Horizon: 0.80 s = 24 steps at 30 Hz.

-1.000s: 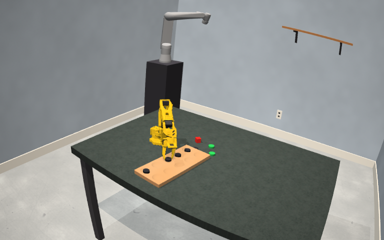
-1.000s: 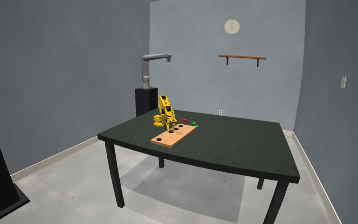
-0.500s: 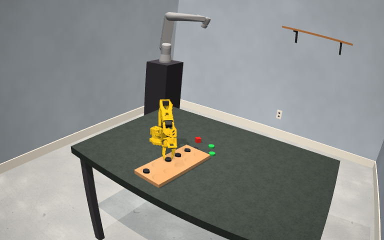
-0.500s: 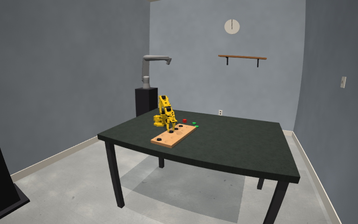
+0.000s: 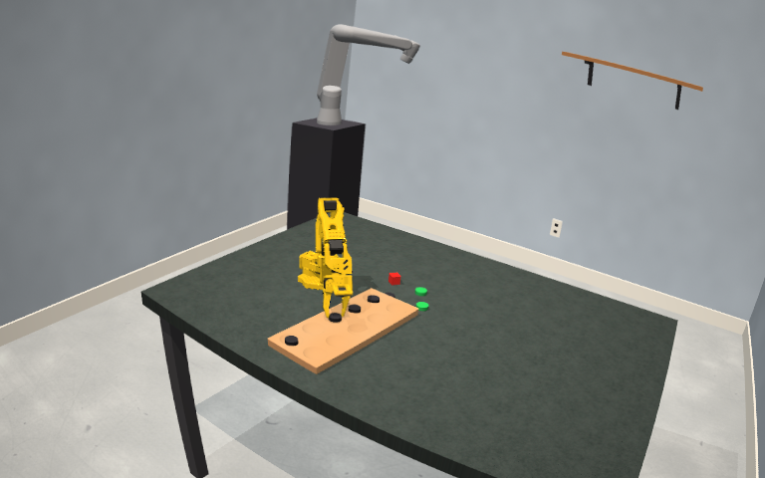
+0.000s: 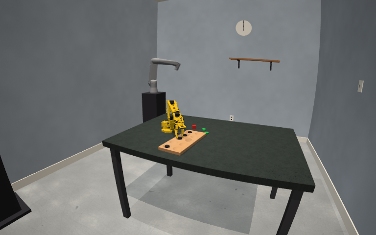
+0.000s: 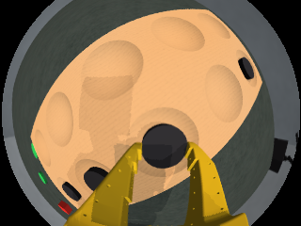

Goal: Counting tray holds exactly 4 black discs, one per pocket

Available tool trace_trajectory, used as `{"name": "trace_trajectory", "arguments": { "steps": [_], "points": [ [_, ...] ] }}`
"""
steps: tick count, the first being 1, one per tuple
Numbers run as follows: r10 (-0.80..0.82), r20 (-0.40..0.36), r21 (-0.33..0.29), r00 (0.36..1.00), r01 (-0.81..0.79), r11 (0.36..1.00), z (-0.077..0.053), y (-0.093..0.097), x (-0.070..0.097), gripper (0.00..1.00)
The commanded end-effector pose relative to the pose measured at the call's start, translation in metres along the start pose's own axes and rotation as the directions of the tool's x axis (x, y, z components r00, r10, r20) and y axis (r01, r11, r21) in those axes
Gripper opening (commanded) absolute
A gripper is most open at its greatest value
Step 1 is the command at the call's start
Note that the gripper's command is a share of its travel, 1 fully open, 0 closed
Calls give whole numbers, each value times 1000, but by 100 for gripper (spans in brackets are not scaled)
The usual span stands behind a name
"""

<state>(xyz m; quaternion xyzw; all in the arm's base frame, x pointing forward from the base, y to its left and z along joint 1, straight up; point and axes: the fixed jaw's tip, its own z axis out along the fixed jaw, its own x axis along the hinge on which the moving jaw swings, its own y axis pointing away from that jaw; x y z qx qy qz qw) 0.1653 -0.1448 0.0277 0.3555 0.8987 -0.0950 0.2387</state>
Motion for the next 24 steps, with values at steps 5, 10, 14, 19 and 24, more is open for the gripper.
{"name": "trace_trajectory", "arguments": {
  "steps": [5,10,14,19,24],
  "points": [
    [6,52,0,999,-6,1000,-5,0,-12,0],
    [6,52,0,999,-6,1000,-5,0,-12,3],
    [6,52,0,999,-6,1000,-5,0,-12,15],
    [6,52,0,999,-6,1000,-5,0,-12,26],
    [6,52,0,999,-6,1000,-5,0,-12,27]
  ]
}}
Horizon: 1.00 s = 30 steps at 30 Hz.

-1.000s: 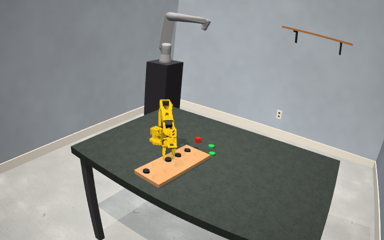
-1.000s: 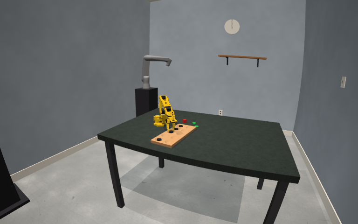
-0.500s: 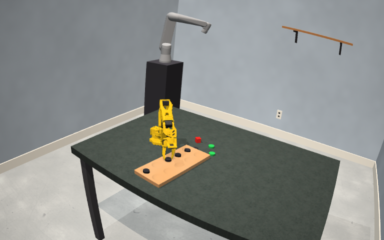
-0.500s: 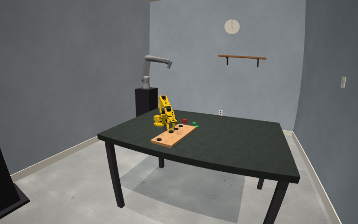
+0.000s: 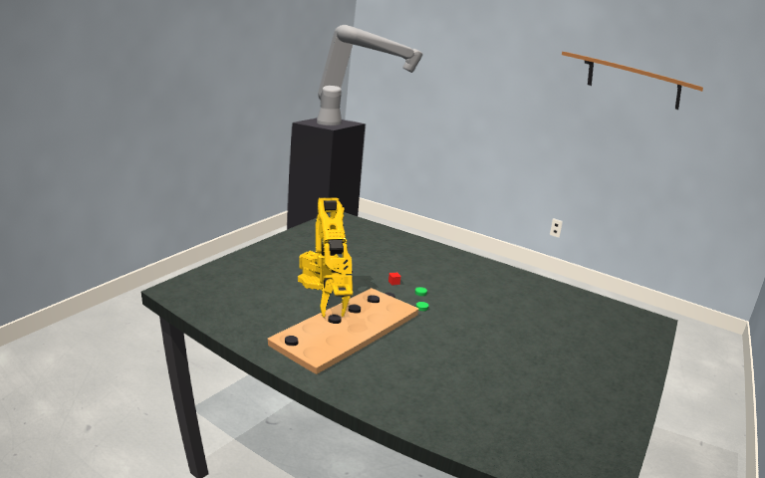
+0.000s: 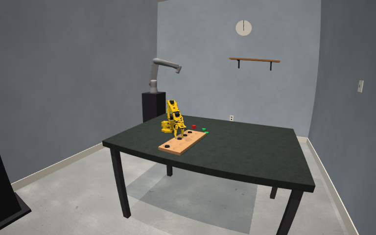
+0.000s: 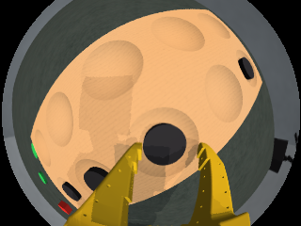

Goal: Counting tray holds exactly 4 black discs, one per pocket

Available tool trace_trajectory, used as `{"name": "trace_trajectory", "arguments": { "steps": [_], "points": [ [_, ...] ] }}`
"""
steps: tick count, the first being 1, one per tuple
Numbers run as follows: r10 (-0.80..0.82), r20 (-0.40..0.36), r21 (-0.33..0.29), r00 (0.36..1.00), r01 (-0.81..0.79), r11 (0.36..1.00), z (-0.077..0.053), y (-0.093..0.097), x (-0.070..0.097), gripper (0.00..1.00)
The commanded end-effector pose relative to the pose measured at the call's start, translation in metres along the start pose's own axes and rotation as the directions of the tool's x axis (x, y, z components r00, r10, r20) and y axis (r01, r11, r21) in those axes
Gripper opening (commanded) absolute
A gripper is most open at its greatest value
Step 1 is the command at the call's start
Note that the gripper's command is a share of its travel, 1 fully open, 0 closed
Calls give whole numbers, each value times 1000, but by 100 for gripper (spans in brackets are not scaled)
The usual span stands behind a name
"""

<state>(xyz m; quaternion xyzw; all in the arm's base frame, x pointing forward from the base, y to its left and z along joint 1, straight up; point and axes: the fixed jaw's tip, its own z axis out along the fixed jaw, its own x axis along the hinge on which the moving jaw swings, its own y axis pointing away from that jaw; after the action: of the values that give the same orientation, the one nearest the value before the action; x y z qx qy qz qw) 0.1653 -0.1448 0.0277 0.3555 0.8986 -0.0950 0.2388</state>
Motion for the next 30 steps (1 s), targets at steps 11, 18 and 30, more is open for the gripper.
{"name": "trace_trajectory", "arguments": {
  "steps": [11,18,30],
  "points": [
    [1,52,-3,999,-1,1000,-14,1,-18,27],
    [-5,52,-6,999,5,1000,-26,2,-23,27],
    [-9,52,-9,999,10,1000,-36,4,-28,27]
  ]
}}
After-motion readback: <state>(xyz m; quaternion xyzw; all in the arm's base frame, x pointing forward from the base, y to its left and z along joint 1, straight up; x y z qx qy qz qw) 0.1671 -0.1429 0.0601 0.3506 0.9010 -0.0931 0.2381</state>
